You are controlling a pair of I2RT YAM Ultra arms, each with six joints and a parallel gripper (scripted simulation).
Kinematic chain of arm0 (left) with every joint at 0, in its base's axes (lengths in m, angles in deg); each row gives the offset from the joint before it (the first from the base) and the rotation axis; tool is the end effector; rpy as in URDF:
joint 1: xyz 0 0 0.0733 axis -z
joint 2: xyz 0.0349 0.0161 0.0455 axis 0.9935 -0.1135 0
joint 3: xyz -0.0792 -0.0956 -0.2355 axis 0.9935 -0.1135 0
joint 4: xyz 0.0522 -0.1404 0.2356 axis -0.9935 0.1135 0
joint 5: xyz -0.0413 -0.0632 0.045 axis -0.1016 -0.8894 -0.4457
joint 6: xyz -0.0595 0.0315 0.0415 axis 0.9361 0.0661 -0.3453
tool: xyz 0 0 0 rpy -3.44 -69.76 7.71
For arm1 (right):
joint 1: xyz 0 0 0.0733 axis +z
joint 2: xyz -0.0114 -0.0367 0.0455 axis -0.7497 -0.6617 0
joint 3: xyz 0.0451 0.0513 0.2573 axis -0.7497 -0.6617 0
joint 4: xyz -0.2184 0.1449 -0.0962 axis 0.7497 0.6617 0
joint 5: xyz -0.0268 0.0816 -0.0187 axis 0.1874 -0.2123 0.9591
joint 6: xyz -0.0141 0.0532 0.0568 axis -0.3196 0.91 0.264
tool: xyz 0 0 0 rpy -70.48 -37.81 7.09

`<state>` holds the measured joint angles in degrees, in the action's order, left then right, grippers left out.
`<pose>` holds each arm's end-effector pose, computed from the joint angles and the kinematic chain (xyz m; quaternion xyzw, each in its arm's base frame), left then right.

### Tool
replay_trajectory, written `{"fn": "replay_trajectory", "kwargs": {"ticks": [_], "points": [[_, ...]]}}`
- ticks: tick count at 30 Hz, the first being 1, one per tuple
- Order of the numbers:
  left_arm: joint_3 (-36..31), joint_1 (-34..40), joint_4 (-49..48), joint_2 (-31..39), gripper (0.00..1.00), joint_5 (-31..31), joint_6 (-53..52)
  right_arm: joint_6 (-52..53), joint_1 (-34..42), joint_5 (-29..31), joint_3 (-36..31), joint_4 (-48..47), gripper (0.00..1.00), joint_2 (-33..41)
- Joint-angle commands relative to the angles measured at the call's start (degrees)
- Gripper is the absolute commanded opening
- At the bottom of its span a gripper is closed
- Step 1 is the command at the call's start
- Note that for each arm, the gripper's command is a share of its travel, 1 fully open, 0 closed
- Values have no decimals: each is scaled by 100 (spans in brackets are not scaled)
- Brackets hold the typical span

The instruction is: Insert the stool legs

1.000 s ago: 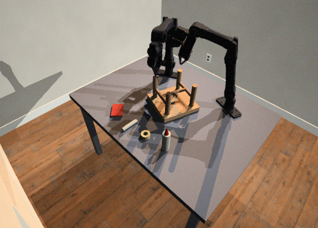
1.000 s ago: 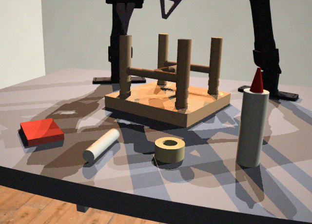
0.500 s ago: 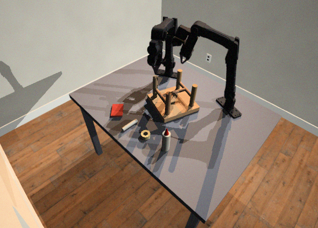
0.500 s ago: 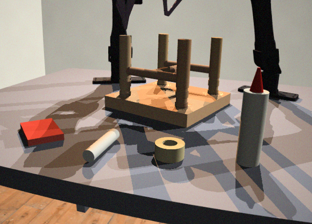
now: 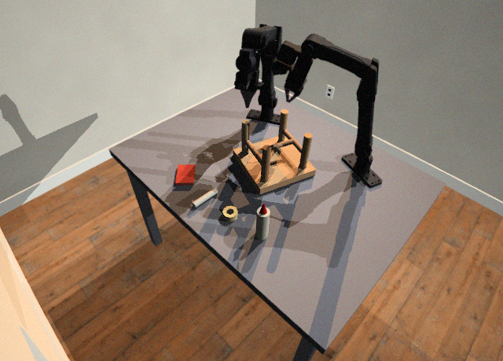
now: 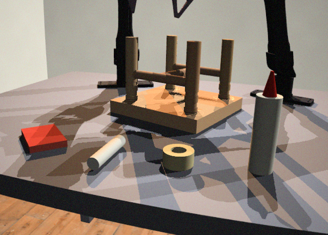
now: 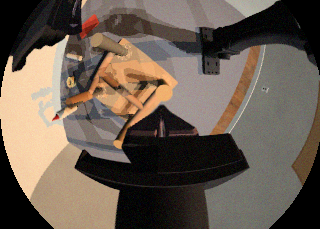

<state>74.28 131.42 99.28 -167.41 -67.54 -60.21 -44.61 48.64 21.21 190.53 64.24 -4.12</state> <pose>0.2325 -0.2564 0.3576 0.4021 0.9074 -0.0517 0.1109 0.3079 0.0014 0.3667 -0.0023 0.9906 0.0003 0.1367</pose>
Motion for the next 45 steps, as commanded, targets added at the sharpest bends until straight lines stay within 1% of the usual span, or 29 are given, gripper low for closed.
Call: {"fn": "replay_trajectory", "kwargs": {"ticks": [1,4,6,7,8,13,15,20,21,23,24,27,28,36,37,38,40,41,42,45], "points": [[-144,-170,41,269,0,61,7,-36,131,-47,176,-148,0,-283],[-324,-356,35,429,0,63,23,-27,246,-44,402,-233,0,-477],[-324,-356,35,429,0,63,23,-27,246,-44,402,-233,0,-477],[-349,-445,32,506,0,5,13,-13,284,-5,522,-177,0,-560],[-473,-516,-102,569,0,-29,19,-19,328,36,608,-256,0,-649],[-980,-1029,-125,983,0,81,41,-3,656,-50,1147,-441,0,-1164],[-1217,-1270,-164,1174,0,-8,11,31,800,38,1415,-471,0,-1406],[-1735,-1823,-211,1604,0,-15,0,59,1106,36,2070,-517,0,-1975],[-1822,-1919,-214,1677,0,-16,-3,51,1159,38,2184,-527,0,-2077],[-1822,-1919,-214,1677,0,-16,-3,51,1159,38,2184,-527,0,-2077],[-1843,-2018,-218,1757,0,-13,-23,25,1171,26,2368,-443,0,-2216],[-2106,-2237,-187,1917,0,52,-7,52,1322,23,2606,-449,0,-2439],[-2172,-2308,-86,1976,0,72,4,53,1385,-44,2670,-659,0,-2505],[-2404,-2634,-224,2221,0,-10,-12,50,1513,19,3097,-599,0,-2873],[-2465,-2641,-227,2221,0,3,-8,48,1498,-18,3118,-522,0,-2870],[-2360,-2612,-236,2219,0,-20,-15,55,1412,34,3121,-505,0,-2801],[-2360,-2612,-236,2219,0,-20,-15,55,1412,34,3121,-505,0,-2801],[-2312,-2594,-150,2221,0,28,-7,25,1541,-8,3120,-505,0,-2797],[-2555,-2657,-232,2286,0,73,4,31,1592,-48,3097,-558,0,-2945],[-2648,-2571,-336,2268,0,59,1,31,1571,-48,3125,-556,0,-2920]]}}
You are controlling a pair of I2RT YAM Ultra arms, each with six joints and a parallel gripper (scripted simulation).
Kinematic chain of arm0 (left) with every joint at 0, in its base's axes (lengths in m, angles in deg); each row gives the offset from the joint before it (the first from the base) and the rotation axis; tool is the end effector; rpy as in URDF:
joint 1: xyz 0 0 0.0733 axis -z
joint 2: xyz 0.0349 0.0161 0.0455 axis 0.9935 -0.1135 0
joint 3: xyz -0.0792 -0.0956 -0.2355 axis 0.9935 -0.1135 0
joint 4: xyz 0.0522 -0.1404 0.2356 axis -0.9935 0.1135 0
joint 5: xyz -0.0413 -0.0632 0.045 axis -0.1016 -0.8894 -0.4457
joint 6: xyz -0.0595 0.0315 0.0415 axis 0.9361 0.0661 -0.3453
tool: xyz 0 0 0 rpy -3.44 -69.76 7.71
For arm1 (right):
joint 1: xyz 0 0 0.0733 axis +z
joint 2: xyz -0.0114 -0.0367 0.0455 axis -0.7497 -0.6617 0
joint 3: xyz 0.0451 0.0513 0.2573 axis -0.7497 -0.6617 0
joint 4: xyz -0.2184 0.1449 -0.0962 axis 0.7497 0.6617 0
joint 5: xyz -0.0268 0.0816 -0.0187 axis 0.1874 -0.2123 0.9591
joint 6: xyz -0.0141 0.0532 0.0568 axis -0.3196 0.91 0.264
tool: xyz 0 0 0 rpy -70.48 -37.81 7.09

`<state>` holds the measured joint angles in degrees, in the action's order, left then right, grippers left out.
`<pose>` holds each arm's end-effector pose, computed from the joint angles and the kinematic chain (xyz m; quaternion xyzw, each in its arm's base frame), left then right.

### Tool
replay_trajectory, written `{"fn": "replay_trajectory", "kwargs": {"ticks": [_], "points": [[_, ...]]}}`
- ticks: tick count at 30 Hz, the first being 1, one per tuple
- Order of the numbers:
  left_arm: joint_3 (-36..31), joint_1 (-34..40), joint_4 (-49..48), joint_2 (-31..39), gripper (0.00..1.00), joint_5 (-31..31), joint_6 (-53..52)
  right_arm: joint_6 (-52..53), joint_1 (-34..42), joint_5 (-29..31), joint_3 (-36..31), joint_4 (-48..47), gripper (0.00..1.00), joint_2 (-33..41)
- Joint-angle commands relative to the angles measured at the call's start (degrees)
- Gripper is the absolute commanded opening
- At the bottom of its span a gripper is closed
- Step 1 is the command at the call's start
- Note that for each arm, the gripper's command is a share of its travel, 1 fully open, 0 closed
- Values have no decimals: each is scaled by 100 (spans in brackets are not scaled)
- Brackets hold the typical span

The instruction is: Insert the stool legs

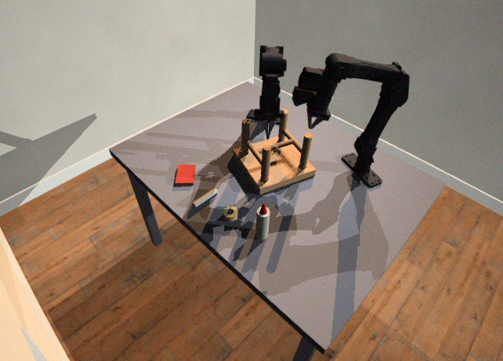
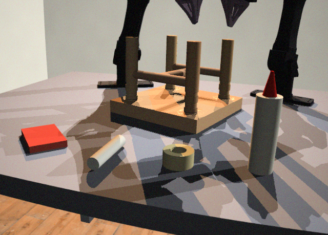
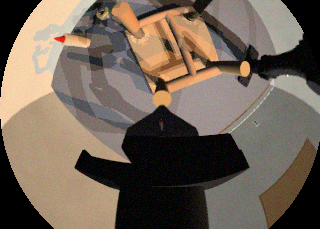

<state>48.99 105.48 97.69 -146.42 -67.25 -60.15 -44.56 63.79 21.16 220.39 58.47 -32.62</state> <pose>0.2362 -0.0942 0.3389 0.1879 0.9772 -0.0186 0.0971 0.4269 0.1173 0.3422 -0.1311 0.9714 0.0268 0.1962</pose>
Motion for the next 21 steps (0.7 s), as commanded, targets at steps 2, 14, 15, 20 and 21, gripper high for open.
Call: {"fn": "replay_trajectory", "kwargs": {"ticks": [2,14,15,20,21], "points": [[-217,25,-243,209,0,32,-4,27,-48,-3,167,24,0,2],[-636,36,-569,347,0,21,4,27,-1,8,176,26,0,2],[-681,37,-606,303,0,24,5,27,-1,8,176,26,0,2],[-766,55,-730,376,0,24,10,27,-1,8,176,26,0,2],[-739,55,-730,400,0,23,10,27,-1,8,176,26,0,2]]}}
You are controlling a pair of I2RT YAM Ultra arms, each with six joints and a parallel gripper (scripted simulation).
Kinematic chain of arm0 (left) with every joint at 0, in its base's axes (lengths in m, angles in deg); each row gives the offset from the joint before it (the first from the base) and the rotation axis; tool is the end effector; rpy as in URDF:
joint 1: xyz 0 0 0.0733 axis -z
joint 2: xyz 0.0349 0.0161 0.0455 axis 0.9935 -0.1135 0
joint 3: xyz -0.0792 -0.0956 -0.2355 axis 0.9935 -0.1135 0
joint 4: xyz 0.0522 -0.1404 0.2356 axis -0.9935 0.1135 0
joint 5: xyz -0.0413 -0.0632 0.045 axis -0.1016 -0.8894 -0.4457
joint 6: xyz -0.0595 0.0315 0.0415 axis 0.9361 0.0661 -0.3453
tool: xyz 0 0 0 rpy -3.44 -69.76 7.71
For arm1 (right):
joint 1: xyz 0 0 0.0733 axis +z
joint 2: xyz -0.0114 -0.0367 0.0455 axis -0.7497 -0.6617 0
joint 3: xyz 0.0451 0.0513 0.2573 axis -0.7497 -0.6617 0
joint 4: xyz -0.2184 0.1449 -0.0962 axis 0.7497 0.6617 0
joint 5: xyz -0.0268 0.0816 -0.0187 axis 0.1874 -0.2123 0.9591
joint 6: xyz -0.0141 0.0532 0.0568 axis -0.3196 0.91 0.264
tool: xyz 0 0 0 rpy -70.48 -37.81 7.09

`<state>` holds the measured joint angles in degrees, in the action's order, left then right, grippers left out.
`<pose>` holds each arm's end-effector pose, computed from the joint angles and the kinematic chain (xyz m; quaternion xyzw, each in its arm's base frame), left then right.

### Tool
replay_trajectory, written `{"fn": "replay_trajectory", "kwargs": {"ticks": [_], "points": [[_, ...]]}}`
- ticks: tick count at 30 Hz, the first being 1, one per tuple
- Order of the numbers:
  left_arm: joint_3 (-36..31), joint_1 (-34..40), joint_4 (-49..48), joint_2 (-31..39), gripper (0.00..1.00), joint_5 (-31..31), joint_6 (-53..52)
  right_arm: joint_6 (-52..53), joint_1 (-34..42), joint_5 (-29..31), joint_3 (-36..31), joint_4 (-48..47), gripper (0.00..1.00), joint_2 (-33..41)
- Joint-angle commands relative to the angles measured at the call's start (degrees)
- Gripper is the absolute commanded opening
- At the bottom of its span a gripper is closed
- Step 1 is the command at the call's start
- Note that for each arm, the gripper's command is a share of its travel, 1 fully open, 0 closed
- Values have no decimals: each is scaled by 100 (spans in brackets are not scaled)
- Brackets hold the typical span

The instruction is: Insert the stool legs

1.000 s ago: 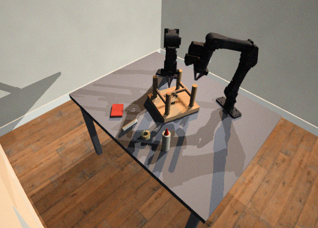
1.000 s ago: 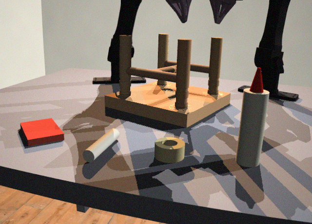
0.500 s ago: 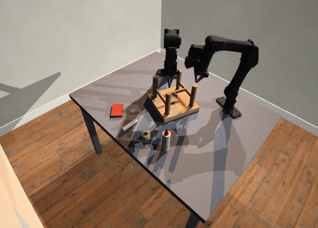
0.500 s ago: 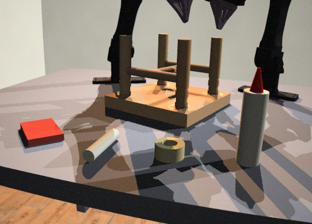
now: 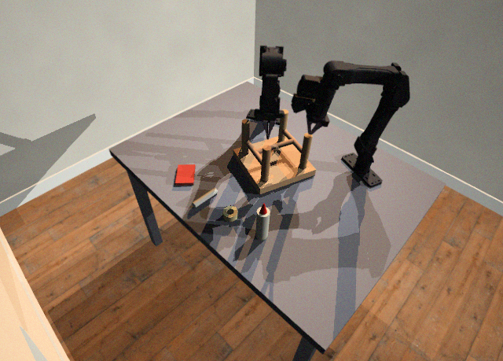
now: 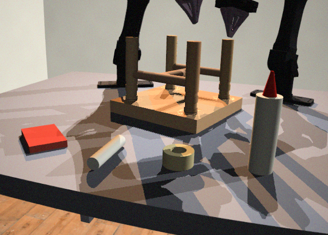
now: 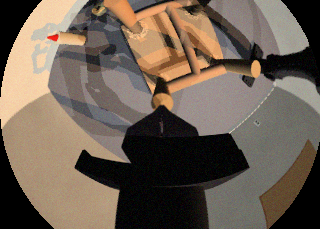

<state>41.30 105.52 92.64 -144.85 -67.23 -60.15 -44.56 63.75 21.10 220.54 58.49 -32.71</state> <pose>0.2361 -0.0943 0.3098 0.1884 0.9780 -0.0167 0.0880 0.4272 0.1172 0.3422 -0.1309 0.9713 0.0273 0.1965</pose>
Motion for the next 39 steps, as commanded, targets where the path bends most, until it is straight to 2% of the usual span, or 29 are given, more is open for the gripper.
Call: {"fn": "replay_trajectory", "kwargs": {"ticks": [1,4,5,33,39], "points": [[56,51,-226,245,0,21,10,27,3,14,160,24,0,11],[34,60,-238,198,0,19,11,27,3,14,160,24,0,11],[-9,68,-243,220,0,15,12,27,1,18,-151,-117,0,198],[-12,31,-246,238,0,17,13,33,-88,50,-1549,-1069,0,624],[-12,31,-246,238,0,17,13,34,-29,31,-1525,-1092,0,686]]}}
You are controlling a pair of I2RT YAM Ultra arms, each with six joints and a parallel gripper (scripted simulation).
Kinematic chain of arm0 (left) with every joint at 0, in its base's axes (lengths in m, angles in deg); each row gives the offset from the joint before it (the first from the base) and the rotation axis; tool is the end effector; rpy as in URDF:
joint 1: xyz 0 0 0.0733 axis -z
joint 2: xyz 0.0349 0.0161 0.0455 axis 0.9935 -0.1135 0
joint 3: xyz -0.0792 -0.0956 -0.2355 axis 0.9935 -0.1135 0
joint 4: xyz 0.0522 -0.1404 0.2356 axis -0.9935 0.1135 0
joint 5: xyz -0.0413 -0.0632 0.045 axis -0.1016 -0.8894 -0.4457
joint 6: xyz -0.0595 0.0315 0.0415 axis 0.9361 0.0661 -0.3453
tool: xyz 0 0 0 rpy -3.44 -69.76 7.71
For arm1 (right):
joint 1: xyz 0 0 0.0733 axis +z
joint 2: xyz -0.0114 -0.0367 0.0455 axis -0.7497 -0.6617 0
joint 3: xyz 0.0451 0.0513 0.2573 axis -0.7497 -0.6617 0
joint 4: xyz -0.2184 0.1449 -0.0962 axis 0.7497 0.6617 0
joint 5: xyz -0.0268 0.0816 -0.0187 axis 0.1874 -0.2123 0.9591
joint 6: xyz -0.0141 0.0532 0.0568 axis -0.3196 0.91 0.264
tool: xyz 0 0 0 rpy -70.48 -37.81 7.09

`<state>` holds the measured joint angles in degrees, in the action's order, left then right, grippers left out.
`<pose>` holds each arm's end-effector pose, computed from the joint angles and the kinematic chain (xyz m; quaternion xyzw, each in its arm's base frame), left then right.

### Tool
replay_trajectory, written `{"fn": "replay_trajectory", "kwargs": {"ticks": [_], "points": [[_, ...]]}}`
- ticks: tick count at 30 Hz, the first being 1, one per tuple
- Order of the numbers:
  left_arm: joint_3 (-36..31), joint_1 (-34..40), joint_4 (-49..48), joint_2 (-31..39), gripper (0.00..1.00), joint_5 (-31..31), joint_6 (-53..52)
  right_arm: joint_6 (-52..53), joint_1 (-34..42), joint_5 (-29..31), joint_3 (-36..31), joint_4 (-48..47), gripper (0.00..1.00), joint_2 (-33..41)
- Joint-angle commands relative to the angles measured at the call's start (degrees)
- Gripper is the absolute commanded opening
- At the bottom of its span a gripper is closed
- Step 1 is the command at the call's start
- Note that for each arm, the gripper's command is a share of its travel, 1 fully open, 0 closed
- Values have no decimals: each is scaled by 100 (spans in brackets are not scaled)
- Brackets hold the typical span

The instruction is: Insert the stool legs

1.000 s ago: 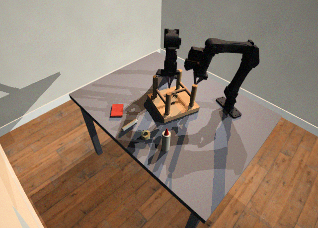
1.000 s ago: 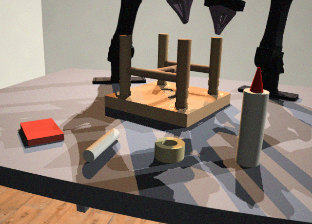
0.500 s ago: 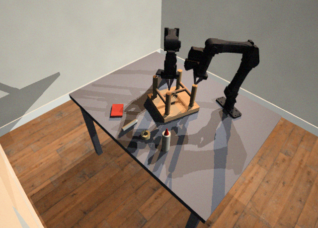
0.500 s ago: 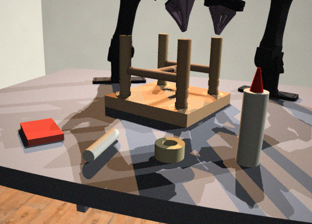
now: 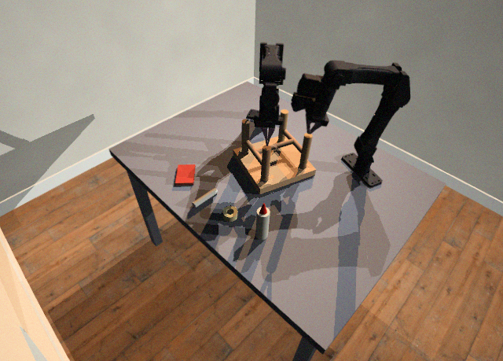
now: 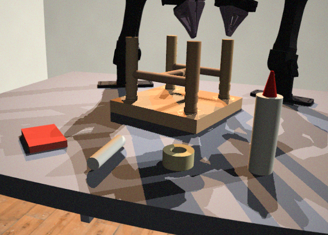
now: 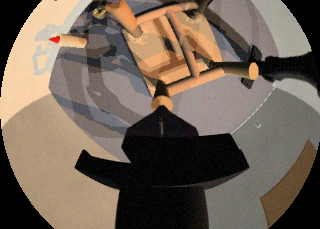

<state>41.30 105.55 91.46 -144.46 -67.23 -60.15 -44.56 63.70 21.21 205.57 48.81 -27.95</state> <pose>0.2375 -0.0950 0.3119 0.1884 0.9767 -0.0193 0.1014 0.4267 0.1165 0.3077 -0.1304 0.9723 0.0257 0.1921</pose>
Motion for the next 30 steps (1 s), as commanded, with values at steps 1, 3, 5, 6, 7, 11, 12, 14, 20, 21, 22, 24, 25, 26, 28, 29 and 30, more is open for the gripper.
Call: {"fn": "replay_trajectory", "kwargs": {"ticks": [1,3,5,6,7,11,12,14,20,21,22,24,25,26,28,29,30], "points": [[-12,29,-128,198,0,17,13,34,-24,21,-28,-112,0,177],[-12,29,-128,198,0,17,13,34,-24,21,-28,-112,0,177],[-12,29,-128,198,0,17,13,34,-24,21,-39,-55,0,-72],[-95,3,81,-88,0,1,2,4,-1,3,-82,88,0,-62],[-120,3,84,-96,0,0,2,4,-1,3,-107,109,0,-79],[-458,6,-180,-97,0,-2,7,6,0,5,-625,-242,0,-46],[-98,28,-117,218,0,54,13,34,-63,30,-194,-189,0,103],[84,31,120,-72,0,26,16,34,-20,22,-73,-116,0,-62],[161,37,107,2,0,23,17,34,-20,22,-140,-107,0,-31],[196,16,208,-8,0,19,16,34,-20,22,-140,-107,0,-31],[186,40,176,-45,0,22,18,34,-20,22,-140,-108,0,-34],[202,40,166,-45,0,21,18,34,-20,22,-140,-108,0,-34],[409,53,531,-148,0,22,29,34,-20,22,-140,-108,0,-34],[486,58,618,-42,0,21,29,34,-20,22,-140,-108,0,-34],[706,66,773,-5,0,19,28,34,-20,22,-140,-108,0,-34],[842,70,779,-187,0,20,32,34,-20,22,-140,-107,0,-34],[964,53,784,-160,0,19,34,34,-20,22,-140,-107,0,-34]]}}
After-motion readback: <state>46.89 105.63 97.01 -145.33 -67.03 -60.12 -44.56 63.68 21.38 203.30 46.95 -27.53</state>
